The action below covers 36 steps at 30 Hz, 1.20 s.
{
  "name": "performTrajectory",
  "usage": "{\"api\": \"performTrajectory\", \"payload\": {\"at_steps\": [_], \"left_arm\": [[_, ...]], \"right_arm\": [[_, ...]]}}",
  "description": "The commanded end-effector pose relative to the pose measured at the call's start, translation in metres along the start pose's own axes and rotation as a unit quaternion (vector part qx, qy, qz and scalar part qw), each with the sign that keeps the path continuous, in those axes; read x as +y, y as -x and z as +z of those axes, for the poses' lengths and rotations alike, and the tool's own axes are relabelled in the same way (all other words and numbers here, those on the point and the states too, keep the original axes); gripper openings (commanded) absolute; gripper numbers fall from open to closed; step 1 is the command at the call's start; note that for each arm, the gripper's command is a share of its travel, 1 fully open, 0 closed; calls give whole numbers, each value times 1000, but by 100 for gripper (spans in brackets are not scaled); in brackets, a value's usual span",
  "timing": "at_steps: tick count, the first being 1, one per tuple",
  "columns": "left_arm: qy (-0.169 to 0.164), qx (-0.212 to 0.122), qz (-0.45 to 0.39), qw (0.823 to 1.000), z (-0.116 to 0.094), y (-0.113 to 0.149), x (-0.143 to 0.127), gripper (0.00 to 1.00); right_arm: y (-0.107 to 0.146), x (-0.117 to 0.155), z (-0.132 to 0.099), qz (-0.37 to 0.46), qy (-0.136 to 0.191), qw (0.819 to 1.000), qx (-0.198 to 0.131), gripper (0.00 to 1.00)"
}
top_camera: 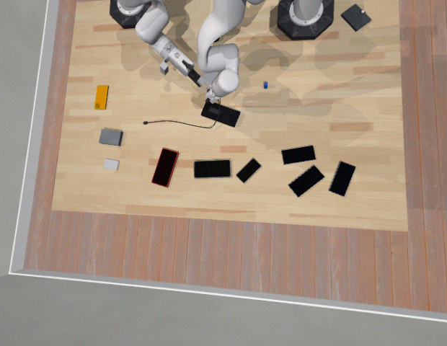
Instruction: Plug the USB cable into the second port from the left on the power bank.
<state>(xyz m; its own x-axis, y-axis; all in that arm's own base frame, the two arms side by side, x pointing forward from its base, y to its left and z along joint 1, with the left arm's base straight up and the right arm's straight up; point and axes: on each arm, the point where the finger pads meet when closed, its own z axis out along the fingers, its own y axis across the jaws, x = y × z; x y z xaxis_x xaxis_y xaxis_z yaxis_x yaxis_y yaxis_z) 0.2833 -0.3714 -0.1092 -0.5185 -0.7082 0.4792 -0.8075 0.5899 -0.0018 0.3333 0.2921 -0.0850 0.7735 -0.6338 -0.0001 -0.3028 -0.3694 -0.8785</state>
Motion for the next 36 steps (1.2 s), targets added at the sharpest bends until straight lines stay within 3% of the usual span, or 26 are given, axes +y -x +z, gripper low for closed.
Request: {"api": "performTrajectory", "payload": {"at_steps": [1,36], "left_arm": [[-2,0,1,1000,-1,-1,-2,0],[-2,0,1,1000,-1,-1,-2,0]], "right_arm": [[0,-1,4,0,-1,1000,0,24],[-1,0,35,1,0,1000,3,24]]}}
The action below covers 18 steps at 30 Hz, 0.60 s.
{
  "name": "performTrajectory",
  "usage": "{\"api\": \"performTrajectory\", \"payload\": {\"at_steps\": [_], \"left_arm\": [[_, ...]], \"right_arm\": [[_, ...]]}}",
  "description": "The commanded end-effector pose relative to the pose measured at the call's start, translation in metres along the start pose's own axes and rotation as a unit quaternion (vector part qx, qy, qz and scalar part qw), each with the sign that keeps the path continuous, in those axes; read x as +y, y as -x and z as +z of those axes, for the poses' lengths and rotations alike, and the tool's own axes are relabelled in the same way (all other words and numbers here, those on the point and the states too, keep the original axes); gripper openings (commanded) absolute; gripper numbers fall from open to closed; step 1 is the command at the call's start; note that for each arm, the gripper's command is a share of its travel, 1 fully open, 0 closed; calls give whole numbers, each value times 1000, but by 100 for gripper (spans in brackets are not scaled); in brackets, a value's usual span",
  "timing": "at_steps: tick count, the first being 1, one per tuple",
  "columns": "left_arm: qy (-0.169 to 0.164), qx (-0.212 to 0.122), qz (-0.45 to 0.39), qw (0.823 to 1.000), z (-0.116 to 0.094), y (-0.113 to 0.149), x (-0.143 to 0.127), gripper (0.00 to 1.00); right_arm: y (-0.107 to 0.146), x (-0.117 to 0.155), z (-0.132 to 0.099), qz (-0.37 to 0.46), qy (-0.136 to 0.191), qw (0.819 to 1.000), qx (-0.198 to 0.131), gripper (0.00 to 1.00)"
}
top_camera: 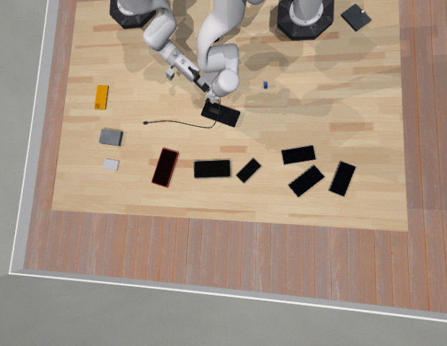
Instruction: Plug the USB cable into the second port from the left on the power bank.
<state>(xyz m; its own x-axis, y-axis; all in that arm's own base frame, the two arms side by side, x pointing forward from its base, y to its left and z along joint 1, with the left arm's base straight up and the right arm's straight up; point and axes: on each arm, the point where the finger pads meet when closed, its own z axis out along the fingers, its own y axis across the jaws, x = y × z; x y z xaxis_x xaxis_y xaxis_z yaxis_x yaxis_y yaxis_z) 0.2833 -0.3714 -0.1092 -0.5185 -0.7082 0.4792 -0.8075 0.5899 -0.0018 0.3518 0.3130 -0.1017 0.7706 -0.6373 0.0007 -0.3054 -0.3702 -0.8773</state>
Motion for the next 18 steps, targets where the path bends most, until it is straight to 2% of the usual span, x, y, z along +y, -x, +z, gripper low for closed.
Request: {"api": "performTrajectory", "payload": {"at_steps": [1,3,4,18], "left_arm": [[-2,0,1,1000,-1,-1,-2,0],[-2,0,1,1000,-1,-1,-2,0],[-2,0,1,1000,-1,-1,-2,0],[-2,0,1,1000,-1,-1,-2,0]], "right_arm": [[-1,-2,2,0,-2,1000,0,24],[-1,-2,1,0,-2,1000,0,24],[-1,-2,1,0,-2,1000,0,1],[-1,-2,1,0,-2,1000,0,1]]}}
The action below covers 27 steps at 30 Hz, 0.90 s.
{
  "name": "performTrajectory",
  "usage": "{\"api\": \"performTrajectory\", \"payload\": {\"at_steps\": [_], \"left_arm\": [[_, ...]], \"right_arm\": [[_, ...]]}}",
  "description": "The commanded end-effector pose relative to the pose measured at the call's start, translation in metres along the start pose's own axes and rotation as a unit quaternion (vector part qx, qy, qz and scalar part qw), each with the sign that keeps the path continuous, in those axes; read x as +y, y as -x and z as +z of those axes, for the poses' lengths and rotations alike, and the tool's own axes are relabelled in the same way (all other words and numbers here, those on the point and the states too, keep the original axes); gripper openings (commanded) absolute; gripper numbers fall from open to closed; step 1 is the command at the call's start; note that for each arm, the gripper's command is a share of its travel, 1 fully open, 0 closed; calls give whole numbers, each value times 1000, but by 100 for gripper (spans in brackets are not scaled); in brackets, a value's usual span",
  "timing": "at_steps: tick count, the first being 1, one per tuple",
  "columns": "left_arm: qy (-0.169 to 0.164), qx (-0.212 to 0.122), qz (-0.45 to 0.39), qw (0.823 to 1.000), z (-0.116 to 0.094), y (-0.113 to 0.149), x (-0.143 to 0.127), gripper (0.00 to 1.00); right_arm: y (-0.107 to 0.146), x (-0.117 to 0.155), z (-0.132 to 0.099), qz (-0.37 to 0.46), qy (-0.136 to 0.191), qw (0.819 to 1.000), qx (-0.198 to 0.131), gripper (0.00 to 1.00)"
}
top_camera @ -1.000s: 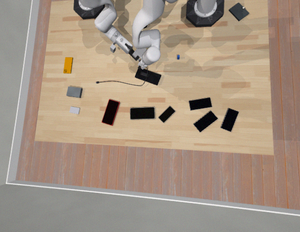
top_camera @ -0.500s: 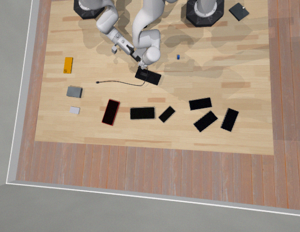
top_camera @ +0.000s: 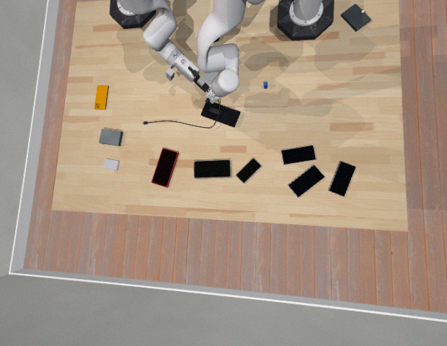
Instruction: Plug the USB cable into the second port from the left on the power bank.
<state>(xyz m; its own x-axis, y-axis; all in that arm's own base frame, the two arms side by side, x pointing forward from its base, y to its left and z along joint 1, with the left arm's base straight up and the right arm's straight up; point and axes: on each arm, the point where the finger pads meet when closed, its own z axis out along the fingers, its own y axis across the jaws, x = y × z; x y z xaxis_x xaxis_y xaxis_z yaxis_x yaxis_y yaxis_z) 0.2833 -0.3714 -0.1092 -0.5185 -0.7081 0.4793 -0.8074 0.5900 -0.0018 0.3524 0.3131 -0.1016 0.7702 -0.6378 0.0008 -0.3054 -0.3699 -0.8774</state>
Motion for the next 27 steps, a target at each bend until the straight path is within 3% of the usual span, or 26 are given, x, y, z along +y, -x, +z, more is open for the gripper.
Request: {"api": "performTrajectory", "payload": {"at_steps": [1,17,27], "left_arm": [[-2,0,1,1000,-1,-1,-2,31],[-2,0,1,1000,-1,-1,-2,31],[-2,0,1,1000,-13,-1,-2,31]], "right_arm": [[0,-2,1,0,-2,1000,0,1],[0,-2,1,0,-2,1000,0,0],[0,-2,1,0,-2,1000,0,0]]}}
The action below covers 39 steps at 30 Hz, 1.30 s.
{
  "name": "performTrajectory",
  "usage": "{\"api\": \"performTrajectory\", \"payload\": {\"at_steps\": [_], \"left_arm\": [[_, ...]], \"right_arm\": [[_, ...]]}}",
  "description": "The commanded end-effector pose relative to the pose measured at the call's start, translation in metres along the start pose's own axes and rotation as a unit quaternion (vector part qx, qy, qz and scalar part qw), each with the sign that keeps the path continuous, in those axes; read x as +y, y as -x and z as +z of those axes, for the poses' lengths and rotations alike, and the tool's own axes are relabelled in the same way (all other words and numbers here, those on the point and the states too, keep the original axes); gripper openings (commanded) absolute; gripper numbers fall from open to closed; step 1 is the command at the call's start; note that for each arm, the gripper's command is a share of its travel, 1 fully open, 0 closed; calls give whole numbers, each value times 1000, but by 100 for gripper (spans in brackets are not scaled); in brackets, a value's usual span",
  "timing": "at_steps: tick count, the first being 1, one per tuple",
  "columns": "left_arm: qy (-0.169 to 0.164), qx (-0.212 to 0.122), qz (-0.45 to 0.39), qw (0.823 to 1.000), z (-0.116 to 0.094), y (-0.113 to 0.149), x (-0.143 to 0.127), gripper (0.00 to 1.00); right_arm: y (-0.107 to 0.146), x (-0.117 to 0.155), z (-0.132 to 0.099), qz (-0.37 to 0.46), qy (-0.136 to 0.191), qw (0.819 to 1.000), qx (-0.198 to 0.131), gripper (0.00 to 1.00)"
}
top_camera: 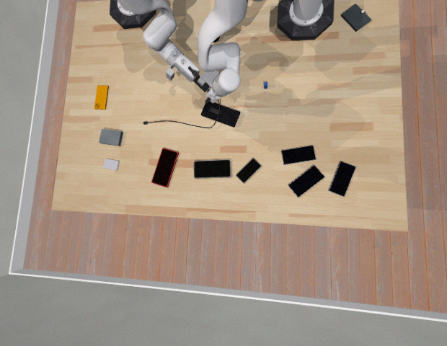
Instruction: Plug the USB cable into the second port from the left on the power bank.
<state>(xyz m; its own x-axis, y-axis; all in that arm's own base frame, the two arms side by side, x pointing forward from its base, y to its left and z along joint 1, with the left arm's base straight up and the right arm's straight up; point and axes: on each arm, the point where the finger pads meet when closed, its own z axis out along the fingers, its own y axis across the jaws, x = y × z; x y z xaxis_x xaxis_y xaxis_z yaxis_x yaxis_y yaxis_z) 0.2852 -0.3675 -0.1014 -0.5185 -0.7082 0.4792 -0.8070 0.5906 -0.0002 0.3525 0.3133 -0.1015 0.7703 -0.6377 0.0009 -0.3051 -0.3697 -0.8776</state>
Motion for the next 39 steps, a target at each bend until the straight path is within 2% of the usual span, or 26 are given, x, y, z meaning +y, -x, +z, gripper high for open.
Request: {"api": "performTrajectory", "payload": {"at_steps": [1,2,4,15,18,19,24,29,33,36,39], "left_arm": [[-2,0,1,1000,-4,-1,-2,31],[-5,0,1,1000,-19,-1,-4,31],[-5,0,1,1000,-30,-1,-5,31],[-2,0,1,1000,-71,-1,-2,31],[0,0,1,1000,-65,-1,-1,31],[-1,0,1,1000,-78,-1,-1,31],[0,0,1,1000,-70,-1,-1,31],[-5,0,67,998,-85,0,-7,31],[-7,0,147,989,-98,3,-10,31],[-6,0,147,989,-97,3,-9,31],[-11,-2,188,982,-109,4,-14,31]], "right_arm": [[0,-2,0,0,-2,1000,0,0],[0,-2,0,0,-2,1000,0,0],[0,-2,0,0,-2,1000,0,0],[0,-2,0,0,-2,1000,0,0],[0,-2,0,0,-2,1000,0,0],[0,-2,0,0,-2,1000,0,0],[0,-2,0,0,-2,1000,0,0],[0,-2,0,0,-2,1000,0,0],[0,-2,0,0,-2,1000,0,0],[0,-2,0,0,-2,1000,0,0],[0,-2,0,0,-2,1000,0,0]]}}
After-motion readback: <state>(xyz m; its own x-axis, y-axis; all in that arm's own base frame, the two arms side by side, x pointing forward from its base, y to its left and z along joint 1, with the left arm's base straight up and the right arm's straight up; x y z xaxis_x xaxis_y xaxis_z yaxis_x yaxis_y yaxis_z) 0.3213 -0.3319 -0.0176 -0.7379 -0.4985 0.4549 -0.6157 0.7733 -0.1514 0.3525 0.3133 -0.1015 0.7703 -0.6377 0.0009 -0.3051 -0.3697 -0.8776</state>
